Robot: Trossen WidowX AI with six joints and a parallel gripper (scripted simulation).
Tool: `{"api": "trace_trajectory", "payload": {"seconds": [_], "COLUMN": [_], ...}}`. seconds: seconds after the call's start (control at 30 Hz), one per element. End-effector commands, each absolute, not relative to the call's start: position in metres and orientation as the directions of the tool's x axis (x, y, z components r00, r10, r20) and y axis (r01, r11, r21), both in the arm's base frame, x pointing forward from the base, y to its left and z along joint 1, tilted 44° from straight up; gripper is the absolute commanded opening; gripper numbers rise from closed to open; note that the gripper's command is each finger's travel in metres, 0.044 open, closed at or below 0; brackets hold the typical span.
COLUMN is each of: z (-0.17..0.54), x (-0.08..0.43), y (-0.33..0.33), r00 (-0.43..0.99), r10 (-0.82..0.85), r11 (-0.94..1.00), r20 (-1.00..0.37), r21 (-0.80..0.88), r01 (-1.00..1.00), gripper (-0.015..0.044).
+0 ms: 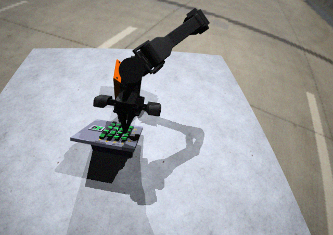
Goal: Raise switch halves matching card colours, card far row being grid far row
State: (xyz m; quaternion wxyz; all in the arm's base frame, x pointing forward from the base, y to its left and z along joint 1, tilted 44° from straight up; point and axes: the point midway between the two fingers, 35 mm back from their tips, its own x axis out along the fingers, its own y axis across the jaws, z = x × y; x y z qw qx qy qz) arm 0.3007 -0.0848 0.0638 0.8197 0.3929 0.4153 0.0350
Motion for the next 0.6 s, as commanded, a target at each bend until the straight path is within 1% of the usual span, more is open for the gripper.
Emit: {"api": "trace_trajectory", "payload": {"seconds": [0.0,0.57], "z": [0.0559,0.0521], "x": [0.3020,0.3058], "y": [-0.0811,-0.0788], "r00": [0.643,0.644], "r10": [0.388,0.388], "r11": [0.682,0.682], "r20": [-0.660,-0.660], "r21": [0.675,0.675], "r01": [0.281,0.281], "gripper": [0.0000,0.0000]}}
